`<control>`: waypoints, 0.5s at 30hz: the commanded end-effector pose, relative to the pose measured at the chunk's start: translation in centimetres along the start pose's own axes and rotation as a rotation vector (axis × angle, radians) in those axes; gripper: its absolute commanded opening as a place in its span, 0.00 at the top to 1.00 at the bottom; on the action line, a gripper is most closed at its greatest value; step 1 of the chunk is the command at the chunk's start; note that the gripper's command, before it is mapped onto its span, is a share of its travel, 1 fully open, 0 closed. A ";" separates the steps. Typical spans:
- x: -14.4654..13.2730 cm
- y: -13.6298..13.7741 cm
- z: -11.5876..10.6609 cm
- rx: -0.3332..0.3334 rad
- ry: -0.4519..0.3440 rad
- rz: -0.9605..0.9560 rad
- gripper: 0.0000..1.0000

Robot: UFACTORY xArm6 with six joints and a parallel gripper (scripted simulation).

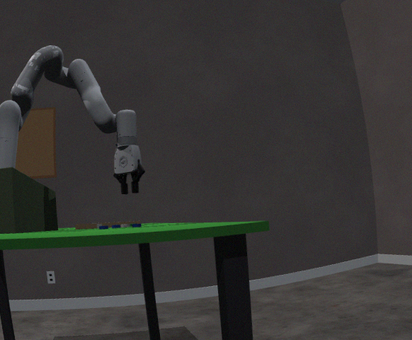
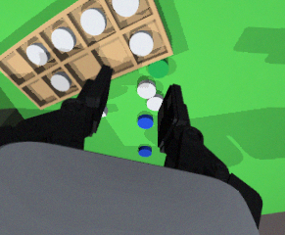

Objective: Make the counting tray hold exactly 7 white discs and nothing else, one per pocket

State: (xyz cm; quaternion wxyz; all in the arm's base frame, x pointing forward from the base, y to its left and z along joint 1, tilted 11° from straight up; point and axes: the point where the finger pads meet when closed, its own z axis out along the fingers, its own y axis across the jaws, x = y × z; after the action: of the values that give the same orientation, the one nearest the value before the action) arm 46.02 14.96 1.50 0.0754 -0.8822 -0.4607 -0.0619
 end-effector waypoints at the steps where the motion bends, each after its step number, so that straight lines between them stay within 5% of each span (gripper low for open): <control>1: 0.1 0.1 -0.1 -0.003 0.003 -0.001 0.53; 10: -3.3 2.0 0.5 -0.002 0.003 -0.204 0.53; 15: -7.6 3.8 1.2 -0.003 0.001 -0.443 0.53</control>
State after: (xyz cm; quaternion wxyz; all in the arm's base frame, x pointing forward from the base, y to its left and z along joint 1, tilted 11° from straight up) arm 45.09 7.85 -1.06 0.0632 -0.7931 -0.6012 -0.0750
